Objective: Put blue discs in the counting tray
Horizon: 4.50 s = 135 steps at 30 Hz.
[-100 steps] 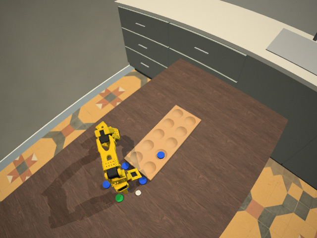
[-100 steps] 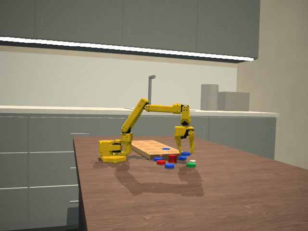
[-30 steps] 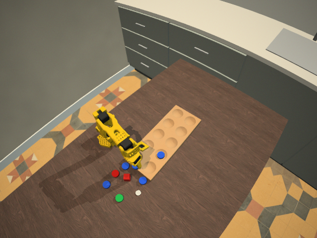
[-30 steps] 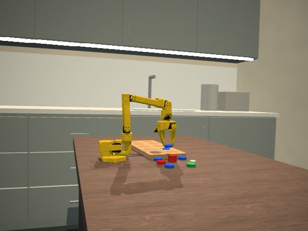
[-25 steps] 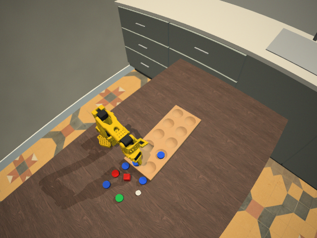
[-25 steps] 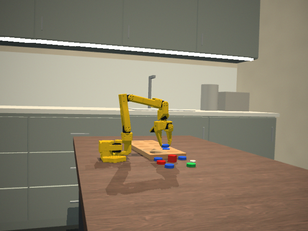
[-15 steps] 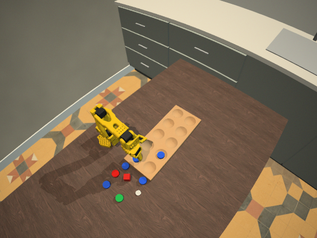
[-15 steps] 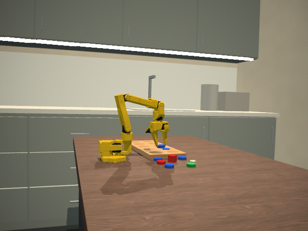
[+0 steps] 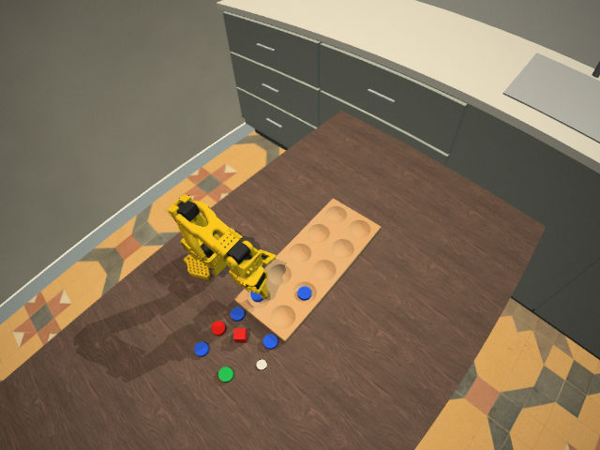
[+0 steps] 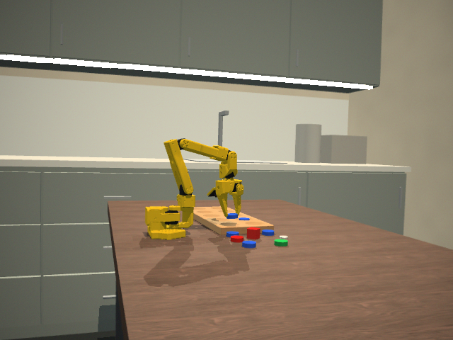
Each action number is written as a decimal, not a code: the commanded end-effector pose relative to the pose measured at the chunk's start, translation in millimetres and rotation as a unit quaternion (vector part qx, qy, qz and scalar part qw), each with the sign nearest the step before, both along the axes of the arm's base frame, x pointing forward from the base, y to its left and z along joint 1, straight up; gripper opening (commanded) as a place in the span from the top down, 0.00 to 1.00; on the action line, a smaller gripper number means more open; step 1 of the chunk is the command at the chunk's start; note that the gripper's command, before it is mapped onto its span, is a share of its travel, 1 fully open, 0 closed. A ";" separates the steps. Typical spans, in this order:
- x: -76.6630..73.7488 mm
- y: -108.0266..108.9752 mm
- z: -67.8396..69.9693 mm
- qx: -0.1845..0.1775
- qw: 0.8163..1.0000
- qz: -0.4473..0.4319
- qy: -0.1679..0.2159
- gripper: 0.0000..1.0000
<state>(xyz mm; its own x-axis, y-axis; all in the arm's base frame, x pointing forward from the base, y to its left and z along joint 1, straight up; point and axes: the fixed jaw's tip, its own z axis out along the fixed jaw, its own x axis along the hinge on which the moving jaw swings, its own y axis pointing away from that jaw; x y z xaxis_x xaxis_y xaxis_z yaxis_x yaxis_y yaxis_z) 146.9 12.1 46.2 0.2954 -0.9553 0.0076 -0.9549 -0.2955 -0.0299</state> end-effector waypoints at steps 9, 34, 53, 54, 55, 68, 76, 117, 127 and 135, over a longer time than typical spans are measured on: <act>2.0 2.0 1.9 0.002 1.000 0.007 -0.012 1.00; 1.5 1.7 -0.2 0.001 1.000 0.008 -0.008 1.00; 2.1 1.8 -15.1 0.001 1.000 0.008 -0.008 1.00; 2.1 1.8 -15.2 0.001 1.000 0.008 -0.008 1.00; 2.1 1.8 -15.2 0.001 1.000 0.008 -0.008 1.00; 2.1 1.8 -15.2 0.001 1.000 0.008 -0.008 0.92; 2.1 1.8 -15.2 0.001 1.000 0.008 -0.008 0.73; -3.1 0.3 19.9 0.001 1.000 0.007 -0.008 0.73; -1.0 -2.7 19.5 0.003 0.999 -0.031 -0.011 0.73; 2.5 -7.7 19.0 0.005 0.996 -0.093 -0.017 0.73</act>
<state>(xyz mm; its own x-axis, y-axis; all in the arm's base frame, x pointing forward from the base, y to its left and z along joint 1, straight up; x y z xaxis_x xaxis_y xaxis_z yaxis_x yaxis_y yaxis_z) 140.6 6.7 58.8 0.1787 -0.9839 0.0019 -0.9839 -0.1787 -0.0041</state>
